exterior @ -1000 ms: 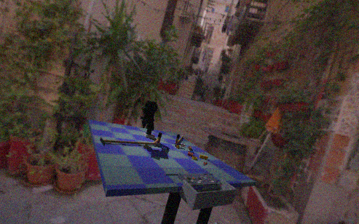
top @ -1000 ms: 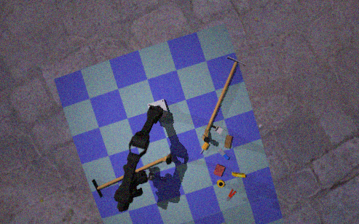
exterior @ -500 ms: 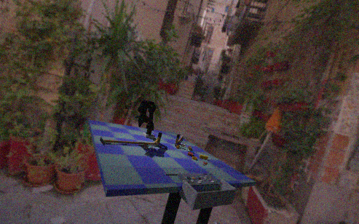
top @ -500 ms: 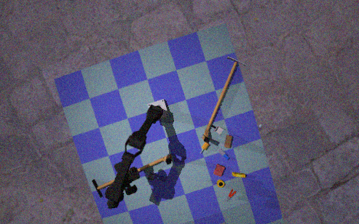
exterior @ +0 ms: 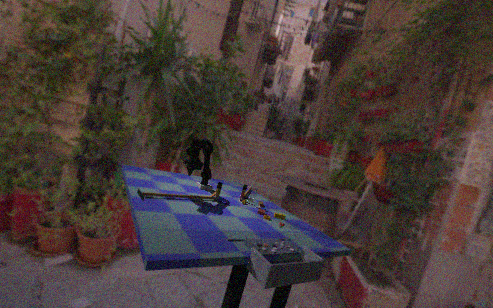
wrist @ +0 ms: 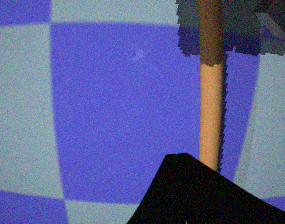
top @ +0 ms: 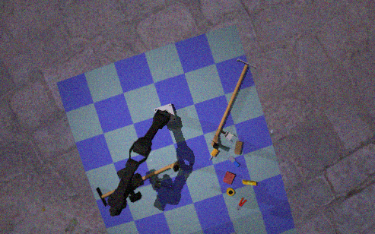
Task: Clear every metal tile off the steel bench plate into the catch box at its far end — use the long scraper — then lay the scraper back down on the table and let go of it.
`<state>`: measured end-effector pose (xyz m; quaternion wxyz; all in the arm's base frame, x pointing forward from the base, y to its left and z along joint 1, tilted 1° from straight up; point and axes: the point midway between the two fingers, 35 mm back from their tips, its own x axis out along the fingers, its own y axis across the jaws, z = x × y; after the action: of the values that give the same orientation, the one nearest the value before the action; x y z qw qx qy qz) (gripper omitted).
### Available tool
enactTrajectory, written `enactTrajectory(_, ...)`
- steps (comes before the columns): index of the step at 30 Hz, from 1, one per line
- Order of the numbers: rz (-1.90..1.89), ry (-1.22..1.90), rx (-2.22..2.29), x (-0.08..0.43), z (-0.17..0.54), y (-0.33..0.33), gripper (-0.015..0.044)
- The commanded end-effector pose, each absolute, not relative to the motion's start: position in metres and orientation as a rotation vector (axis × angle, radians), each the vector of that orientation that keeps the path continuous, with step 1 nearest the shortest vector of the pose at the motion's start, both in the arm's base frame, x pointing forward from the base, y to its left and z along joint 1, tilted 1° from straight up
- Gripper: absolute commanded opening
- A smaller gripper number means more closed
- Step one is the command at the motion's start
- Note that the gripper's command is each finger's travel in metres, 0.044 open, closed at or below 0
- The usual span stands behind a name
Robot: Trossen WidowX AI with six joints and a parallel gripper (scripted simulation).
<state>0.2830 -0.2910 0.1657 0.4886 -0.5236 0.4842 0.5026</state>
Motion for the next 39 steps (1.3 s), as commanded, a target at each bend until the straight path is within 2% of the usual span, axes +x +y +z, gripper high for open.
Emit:
enactTrajectory(1, 1.230, 1.171, -1.268, 0.285, 0.155, -0.292, 0.0000)
enactTrajectory(39, 1.230, 1.170, -1.268, 0.291, 0.073, -0.297, 0.0000)
